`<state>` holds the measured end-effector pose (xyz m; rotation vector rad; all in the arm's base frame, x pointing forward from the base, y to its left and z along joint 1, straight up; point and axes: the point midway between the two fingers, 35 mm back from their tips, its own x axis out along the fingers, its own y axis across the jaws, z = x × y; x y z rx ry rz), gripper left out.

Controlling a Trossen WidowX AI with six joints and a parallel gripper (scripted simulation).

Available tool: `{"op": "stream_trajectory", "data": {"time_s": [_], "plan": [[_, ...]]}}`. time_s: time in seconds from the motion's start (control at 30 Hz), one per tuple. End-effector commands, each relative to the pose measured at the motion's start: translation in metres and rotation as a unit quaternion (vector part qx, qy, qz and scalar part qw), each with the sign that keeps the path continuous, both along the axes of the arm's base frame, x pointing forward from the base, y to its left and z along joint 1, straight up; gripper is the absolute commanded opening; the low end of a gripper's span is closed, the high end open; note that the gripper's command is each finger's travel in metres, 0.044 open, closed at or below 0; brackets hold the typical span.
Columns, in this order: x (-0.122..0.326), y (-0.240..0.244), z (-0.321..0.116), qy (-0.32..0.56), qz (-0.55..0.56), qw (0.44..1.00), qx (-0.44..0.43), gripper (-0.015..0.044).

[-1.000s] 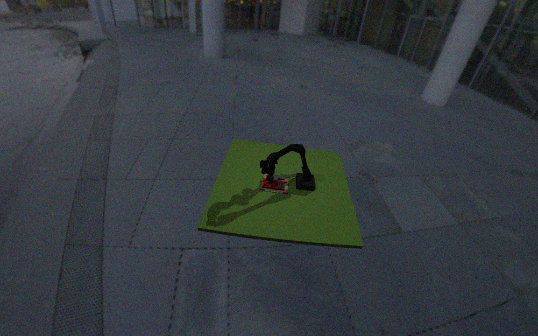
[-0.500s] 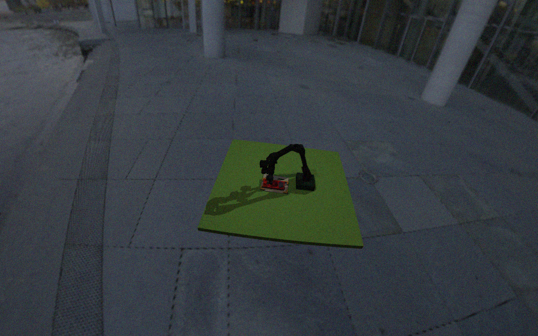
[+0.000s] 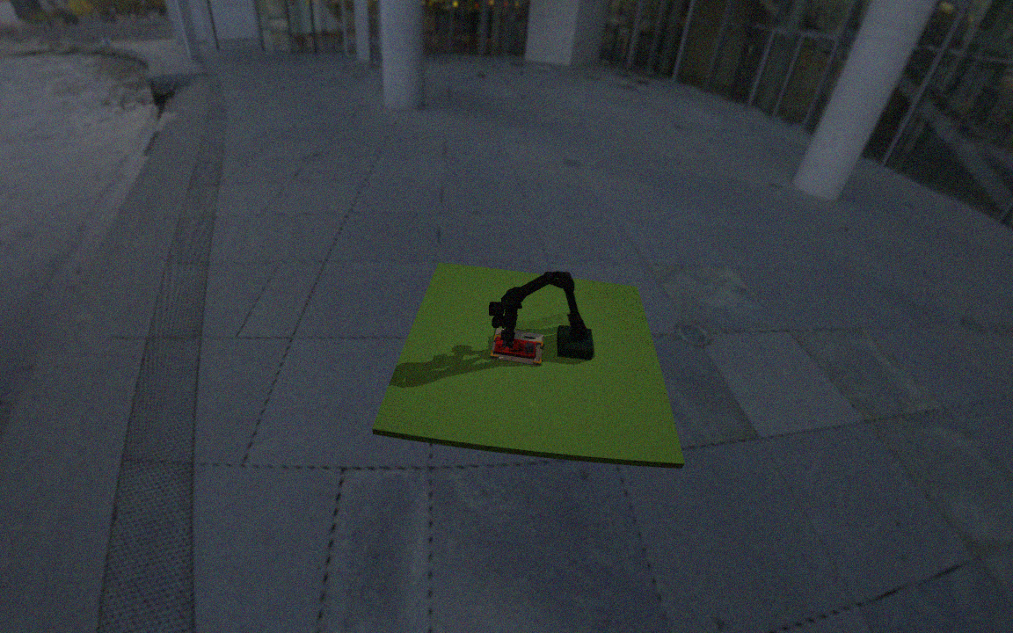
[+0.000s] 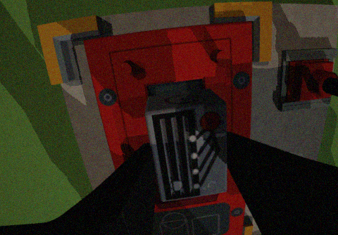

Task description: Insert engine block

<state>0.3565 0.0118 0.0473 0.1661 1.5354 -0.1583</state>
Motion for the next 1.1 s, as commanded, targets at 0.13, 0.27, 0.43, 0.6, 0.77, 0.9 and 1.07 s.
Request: {"op": "stream_trajectory", "data": {"time_s": [0.13, 0.27, 0.43, 0.6, 0.77, 0.9, 1.07], "plan": [[0.0011, -0.0005, -0.0009, -0.001, -0.005, 1.0, -0.001, 0.016], [0.0012, -0.0005, -0.0011, -0.001, -0.007, 1.0, -0.001, 0.016], [0.0012, -0.0005, -0.0013, -0.001, -0.006, 1.0, -0.001, 0.016], [0.0012, -0.0005, -0.0014, -0.001, -0.005, 1.0, -0.001, 0.016], [0.0012, -0.0005, -0.0014, -0.001, -0.004, 1.0, -0.001, 0.016], [0.0013, -0.0005, -0.0015, -0.001, -0.004, 1.0, -0.001, 0.016], [0.0013, -0.0005, -0.0016, -0.001, -0.002, 1.0, -0.001, 0.016]]}}
